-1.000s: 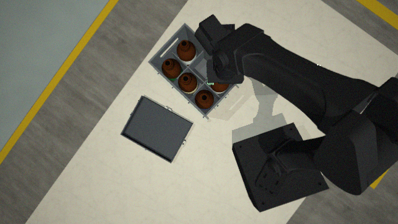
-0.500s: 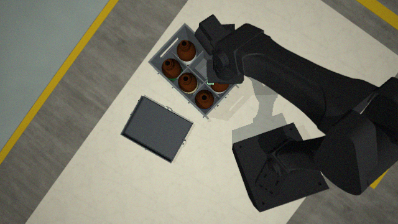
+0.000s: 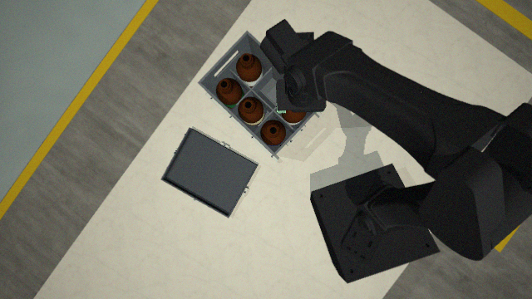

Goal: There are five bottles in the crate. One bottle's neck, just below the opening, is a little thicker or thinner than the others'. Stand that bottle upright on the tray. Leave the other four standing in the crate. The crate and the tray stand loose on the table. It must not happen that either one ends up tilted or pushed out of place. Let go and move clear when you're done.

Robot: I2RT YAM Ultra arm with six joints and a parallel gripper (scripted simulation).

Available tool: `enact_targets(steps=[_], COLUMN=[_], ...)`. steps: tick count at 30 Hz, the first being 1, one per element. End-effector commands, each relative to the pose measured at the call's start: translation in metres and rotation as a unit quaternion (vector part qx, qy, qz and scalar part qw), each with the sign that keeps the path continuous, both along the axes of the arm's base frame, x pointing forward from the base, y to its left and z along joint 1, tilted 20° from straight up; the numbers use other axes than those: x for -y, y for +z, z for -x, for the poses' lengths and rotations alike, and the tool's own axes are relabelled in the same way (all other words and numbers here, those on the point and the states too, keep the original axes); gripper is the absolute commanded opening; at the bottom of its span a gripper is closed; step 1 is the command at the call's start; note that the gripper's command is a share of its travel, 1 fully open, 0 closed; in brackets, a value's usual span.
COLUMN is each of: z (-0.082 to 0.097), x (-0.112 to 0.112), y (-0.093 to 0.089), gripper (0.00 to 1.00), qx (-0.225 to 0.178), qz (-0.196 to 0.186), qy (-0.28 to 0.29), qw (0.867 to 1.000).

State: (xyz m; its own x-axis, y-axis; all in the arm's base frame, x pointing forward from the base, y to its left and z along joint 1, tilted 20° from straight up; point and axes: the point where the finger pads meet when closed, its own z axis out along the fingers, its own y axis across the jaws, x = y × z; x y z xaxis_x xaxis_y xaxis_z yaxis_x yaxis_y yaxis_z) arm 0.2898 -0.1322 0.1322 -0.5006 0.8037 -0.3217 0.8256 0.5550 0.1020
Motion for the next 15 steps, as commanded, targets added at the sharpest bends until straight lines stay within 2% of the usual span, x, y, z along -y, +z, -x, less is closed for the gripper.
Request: enact_targets(steps=[1, 15], z=[-0.0088, -0.0088], x=[0.0051, 0.0056], y=[0.0171, 0.0148], gripper=[0.61, 0.61], qx=[0.026, 0.021], qz=[0.012, 0.01], qy=[0.0, 0.0], qw=[1.0, 1.0])
